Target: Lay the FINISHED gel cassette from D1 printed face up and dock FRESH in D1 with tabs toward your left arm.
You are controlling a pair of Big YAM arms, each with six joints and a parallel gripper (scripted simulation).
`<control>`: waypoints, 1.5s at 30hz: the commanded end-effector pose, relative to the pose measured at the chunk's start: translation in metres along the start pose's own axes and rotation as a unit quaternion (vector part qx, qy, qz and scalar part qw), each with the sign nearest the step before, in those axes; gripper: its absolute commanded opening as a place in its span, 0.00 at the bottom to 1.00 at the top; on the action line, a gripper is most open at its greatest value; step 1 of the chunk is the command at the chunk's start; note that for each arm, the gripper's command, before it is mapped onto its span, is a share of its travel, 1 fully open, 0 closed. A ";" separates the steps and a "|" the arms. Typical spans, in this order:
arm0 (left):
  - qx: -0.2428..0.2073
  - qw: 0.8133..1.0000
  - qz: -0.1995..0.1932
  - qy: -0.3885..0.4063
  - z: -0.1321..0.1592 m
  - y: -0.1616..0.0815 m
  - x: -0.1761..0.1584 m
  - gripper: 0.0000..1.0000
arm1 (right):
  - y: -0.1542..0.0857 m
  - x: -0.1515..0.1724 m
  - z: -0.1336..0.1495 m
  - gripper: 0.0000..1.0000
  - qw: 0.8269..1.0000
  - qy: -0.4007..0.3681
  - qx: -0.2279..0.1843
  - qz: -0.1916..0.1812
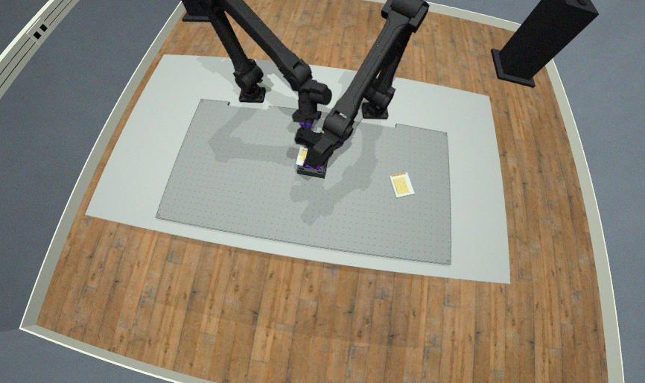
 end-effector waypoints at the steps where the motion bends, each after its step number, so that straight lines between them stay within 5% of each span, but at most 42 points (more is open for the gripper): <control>1: -0.004 1.000 -0.005 0.002 0.002 -0.002 0.003 0.00 | 0.038 0.042 -0.040 0.00 0.996 -0.034 -0.046 -0.061; 45: -0.004 1.000 -0.005 0.002 0.007 -0.006 0.003 0.00 | 0.038 0.042 -0.040 0.00 0.996 -0.034 -0.046 -0.061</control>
Point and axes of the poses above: on each arm, the point where the finger pads meet when closed, its own y axis out along the fingers, its own x axis across the jaws, z = x × y, the point moved 1 cm from there along -y, back along the fingers
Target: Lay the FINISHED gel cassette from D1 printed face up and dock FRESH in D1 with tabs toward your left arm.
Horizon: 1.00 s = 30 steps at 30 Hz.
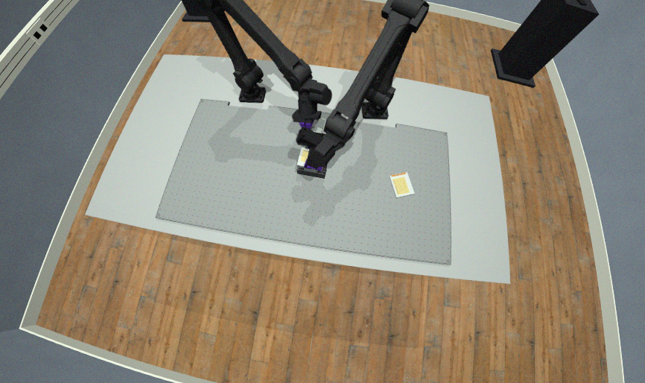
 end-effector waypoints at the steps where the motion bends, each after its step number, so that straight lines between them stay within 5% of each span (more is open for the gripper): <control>1: -0.002 1.000 -0.004 0.002 0.002 -0.004 0.002 0.00 | 0.038 0.042 -0.040 0.00 0.996 -0.034 -0.046 -0.061; 30: -0.002 1.000 -0.004 0.002 0.006 -0.007 0.002 0.00 | 0.038 0.042 -0.040 0.00 0.996 -0.034 -0.046 -0.061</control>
Point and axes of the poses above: on each arm, the point where the finger pads meet when closed, its own y axis out along the fingers, its own x axis across the jaws, z = x × y, the point moved 1 cm from there along -y, back along the fingers
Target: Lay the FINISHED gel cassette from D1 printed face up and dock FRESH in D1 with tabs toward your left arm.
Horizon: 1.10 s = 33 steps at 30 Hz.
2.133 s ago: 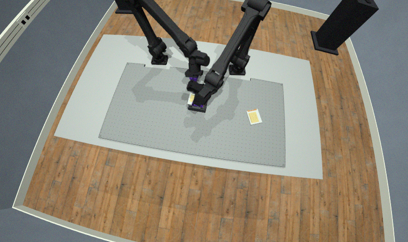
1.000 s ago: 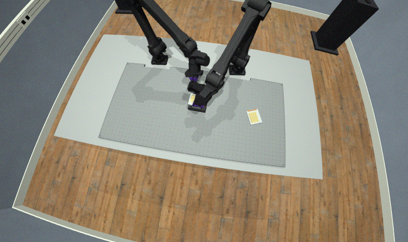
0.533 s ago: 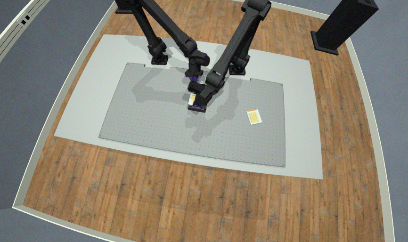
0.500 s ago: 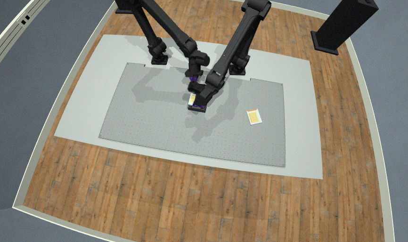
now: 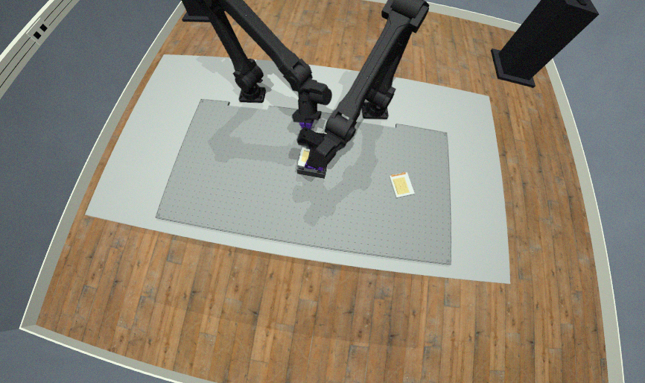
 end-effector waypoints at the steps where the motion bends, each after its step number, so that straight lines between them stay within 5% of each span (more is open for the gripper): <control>1: 0.000 1.000 -0.004 0.001 0.004 -0.006 0.002 0.00 | 0.038 0.042 -0.040 0.00 0.996 -0.034 -0.046 -0.061; 33: 0.005 1.000 -0.005 0.000 0.008 -0.007 0.002 0.00 | 0.038 0.042 -0.040 0.00 0.996 -0.034 -0.046 -0.061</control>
Point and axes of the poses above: on each arm, the point where the finger pads meet when closed, its own y axis out along the fingers, its own x axis across the jaws, z = x × y, the point moved 1 cm from there along -y, back along the fingers
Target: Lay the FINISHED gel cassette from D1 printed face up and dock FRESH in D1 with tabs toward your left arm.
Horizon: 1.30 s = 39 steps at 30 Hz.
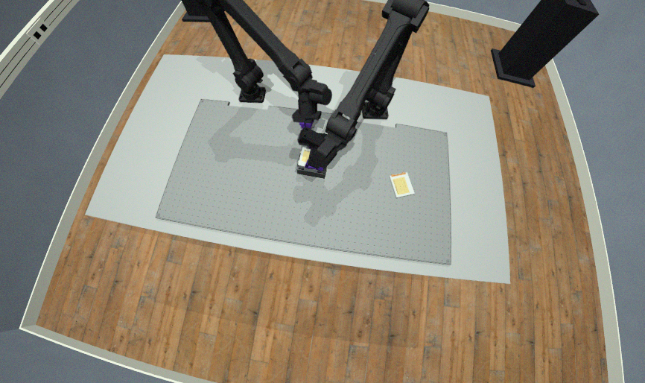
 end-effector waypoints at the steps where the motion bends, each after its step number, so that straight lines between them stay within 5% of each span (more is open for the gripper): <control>1: 0.007 1.000 -0.005 -0.002 0.007 -0.005 0.002 0.00 | 0.038 0.042 -0.040 0.00 0.996 -0.034 -0.046 -0.061; 39: 0.038 0.999 -0.002 -0.010 0.008 0.000 0.001 0.00 | 0.038 0.042 -0.040 0.00 0.996 -0.034 -0.046 -0.061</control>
Point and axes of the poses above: on each arm, the point where the finger pads meet when closed, its own y axis out along the fingers, its own x axis across the jaws, z = x × y, the point moved 1 cm from there along -y, back along the fingers
